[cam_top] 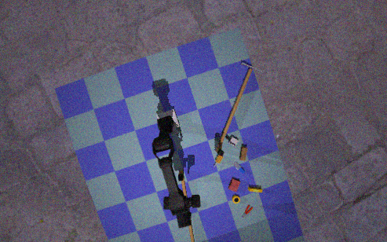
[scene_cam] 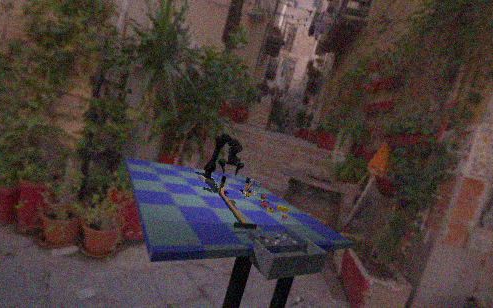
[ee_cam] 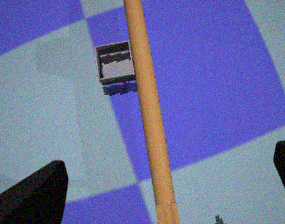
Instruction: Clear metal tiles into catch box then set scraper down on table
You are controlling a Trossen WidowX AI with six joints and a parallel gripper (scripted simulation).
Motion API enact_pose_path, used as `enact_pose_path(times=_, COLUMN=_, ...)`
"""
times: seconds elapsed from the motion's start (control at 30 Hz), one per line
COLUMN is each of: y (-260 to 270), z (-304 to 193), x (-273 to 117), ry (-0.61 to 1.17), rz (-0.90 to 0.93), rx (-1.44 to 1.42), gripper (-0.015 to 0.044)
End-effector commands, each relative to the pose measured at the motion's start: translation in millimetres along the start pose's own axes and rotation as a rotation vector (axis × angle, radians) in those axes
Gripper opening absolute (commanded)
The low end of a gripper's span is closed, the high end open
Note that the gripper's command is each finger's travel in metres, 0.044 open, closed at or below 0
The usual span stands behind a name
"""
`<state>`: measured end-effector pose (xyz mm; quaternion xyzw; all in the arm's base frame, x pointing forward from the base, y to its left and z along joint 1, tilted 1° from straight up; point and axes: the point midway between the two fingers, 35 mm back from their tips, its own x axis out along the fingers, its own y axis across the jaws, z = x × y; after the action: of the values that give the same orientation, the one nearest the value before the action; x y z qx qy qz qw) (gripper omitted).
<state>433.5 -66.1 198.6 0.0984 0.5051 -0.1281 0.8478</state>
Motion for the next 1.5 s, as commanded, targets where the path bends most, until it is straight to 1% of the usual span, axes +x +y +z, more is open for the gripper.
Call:
enact_pose_path(times=0.0, y=0, z=-6, x=-9, ry=-0.019, rz=0.000, rx=-0.010, gripper=0.0440)
enact_pose_path(times=0.7, y=-1, z=-48, x=-40, ry=-0.079, rz=0.010, rx=-0.037, gripper=0.0440)
enact_pose_path(times=1.47, y=-7, z=-101, x=-59, ry=-0.145, rz=0.023, rx=-0.064, gripper=0.0440)
